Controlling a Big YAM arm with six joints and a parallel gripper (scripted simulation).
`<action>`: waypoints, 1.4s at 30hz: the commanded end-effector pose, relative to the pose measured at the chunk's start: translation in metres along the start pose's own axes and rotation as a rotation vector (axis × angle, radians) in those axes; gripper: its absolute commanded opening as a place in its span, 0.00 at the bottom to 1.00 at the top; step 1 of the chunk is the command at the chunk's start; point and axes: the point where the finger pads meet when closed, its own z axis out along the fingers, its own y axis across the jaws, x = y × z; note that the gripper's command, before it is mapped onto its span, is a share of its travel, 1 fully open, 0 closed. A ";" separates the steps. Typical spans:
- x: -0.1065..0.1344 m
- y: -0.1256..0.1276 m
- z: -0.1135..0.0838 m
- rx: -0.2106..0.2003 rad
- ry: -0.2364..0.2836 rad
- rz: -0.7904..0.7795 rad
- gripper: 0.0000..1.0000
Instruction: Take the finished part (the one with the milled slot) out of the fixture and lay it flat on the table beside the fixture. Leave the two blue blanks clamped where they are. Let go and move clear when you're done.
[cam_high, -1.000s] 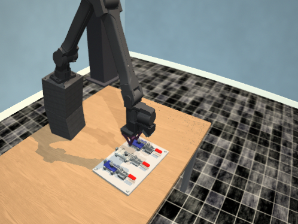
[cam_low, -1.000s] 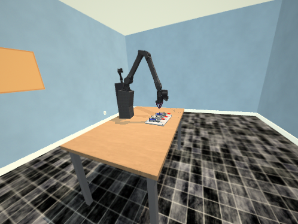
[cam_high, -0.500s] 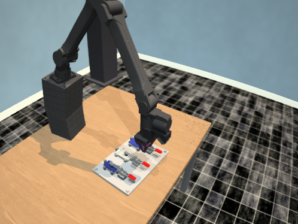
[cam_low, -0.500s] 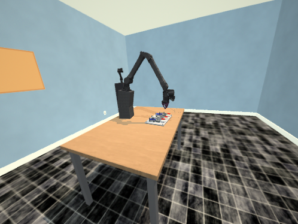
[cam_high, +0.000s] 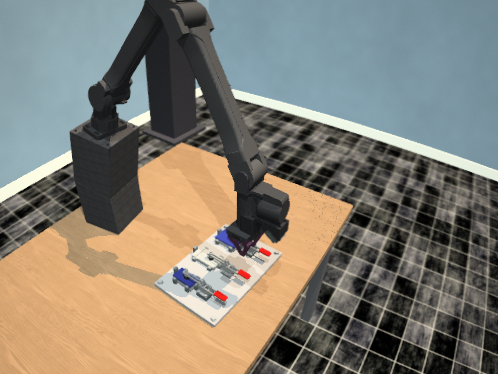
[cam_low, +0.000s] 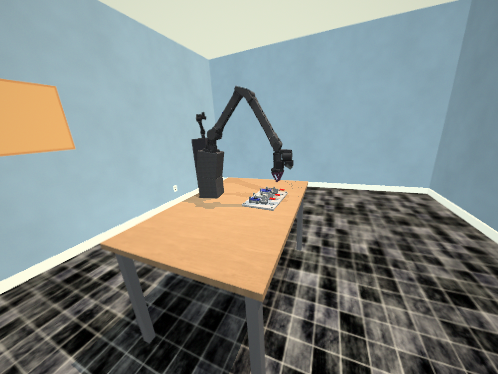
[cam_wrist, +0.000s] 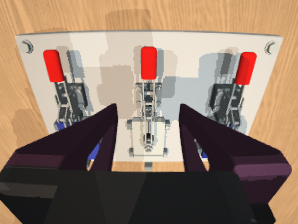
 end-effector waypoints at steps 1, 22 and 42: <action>-0.016 -0.003 0.011 -0.002 -0.021 0.001 0.45; -0.010 0.007 0.086 -0.004 -0.015 -0.005 0.45; -0.004 0.007 0.094 -0.003 -0.001 -0.006 0.45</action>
